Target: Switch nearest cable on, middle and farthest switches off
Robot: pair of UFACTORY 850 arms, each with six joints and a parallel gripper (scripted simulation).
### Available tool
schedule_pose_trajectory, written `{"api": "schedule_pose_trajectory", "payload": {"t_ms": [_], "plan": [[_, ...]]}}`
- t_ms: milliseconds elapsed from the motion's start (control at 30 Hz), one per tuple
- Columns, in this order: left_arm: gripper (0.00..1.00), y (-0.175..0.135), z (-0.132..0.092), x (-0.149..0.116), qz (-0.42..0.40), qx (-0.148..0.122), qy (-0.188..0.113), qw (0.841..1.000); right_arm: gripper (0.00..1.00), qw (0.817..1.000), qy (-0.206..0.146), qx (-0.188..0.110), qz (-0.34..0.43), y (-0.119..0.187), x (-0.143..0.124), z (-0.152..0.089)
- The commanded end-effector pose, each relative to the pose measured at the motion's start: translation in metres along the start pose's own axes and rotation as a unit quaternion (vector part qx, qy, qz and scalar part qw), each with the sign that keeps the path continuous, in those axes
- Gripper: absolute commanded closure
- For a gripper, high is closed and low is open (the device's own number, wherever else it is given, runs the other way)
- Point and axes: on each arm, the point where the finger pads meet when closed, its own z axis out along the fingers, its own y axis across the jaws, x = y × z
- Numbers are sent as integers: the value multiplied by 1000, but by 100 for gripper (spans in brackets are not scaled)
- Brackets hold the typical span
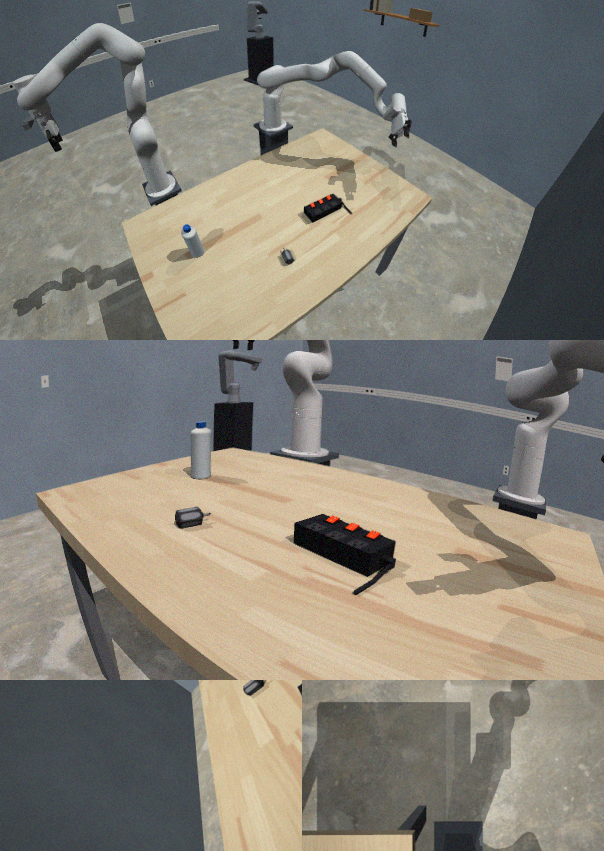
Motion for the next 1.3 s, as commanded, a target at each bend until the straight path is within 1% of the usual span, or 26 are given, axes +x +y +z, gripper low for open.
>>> {"api": "schedule_pose_trajectory", "payload": {"t_ms": [0, 167, 333, 400, 433, 533, 633, 900, 967, 1000, 1100, 1267], "plan": [[0, 7, 20, 19, 78, -31, 13, 996, 0, 1000, 1, 0, 0, 0, 0, -1], [0, 14, 36, 35, 141, -56, 27, 988, 0, 1000, 1, 0, 0, 0, 0, -1], [0, 22, 50, 50, 204, -79, 43, 975, 0, 1000, 1, 0, 0, 0, 0, -1], [0, 22, 50, 50, 204, -79, 43, 975, 0, 1000, 1, 0, 0, 0, 0, -1], [0, 26, 58, 59, 240, -92, 53, 965, 0, 1000, 1, 0, 0, 0, 0, -1], [0, 30, 65, 66, 272, -103, 63, 955, 0, 1000, 1, 0, 0, 0, 0, -1], [0, 35, 73, 75, 309, -114, 75, 941, 0, 1000, 1, 0, 0, 0, 0, -1], [0, 47, 92, 99, 404, -142, 110, 897, 0, 1000, 1, 0, 0, 0, 0, -1], [0, 47, 92, 99, 404, -142, 110, 897, 0, 1000, 1, 0, 0, 0, 0, -1], [0, 52, 99, 107, 437, -151, 123, 878, 0, 1000, 1, 0, 0, 0, 0, -1], [0, 55, 104, 114, 465, -158, 135, 861, 0, 1000, 1, 0, 0, 0, 0, -1], [0, 63, 114, 128, 519, -170, 159, 822, 0, 1000, 1, 0, 0, 0, 0, -1]]}}
